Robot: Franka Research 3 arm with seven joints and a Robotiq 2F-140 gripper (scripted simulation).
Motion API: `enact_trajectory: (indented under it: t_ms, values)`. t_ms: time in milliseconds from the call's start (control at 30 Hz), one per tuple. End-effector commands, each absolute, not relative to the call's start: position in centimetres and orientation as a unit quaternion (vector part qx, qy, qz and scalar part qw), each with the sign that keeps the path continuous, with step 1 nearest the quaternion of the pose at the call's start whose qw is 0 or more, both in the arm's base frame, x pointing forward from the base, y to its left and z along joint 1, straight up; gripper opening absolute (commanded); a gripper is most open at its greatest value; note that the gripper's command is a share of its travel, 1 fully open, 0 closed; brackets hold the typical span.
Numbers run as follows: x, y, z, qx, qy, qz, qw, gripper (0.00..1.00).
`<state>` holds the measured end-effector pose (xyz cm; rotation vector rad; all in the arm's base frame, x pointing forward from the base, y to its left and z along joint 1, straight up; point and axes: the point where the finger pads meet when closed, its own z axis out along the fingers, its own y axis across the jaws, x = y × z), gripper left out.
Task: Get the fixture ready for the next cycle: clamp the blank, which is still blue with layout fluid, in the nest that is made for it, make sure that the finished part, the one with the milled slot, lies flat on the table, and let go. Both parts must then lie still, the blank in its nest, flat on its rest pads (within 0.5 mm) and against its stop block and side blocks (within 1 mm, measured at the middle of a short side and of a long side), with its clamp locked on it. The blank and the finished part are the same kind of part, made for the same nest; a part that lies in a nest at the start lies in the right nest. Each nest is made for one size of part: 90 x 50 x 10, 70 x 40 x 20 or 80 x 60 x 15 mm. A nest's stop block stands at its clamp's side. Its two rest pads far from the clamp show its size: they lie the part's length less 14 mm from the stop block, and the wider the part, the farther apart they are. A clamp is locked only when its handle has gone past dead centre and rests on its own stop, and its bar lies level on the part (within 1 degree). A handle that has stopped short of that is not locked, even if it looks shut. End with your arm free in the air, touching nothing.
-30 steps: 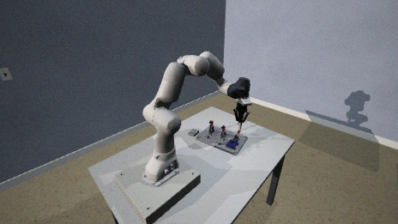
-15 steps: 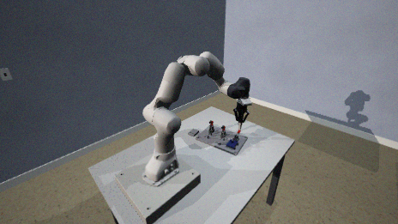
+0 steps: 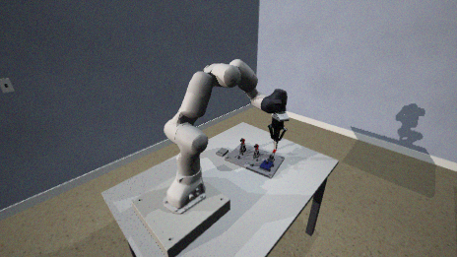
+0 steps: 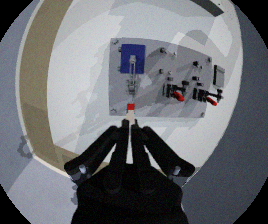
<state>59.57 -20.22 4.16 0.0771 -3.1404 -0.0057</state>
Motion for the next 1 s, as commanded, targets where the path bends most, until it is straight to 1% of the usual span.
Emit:
enact_trajectory:
  t_ms: [0, 967]
  values:
    - [59.62, -20.02, 4.04, 0.023, -1.0, -0.002, 0.0, 0.0]
    - [59.62, -20.02, 3.66, 0.023, -1.0, -0.002, 0.0, 0.0]
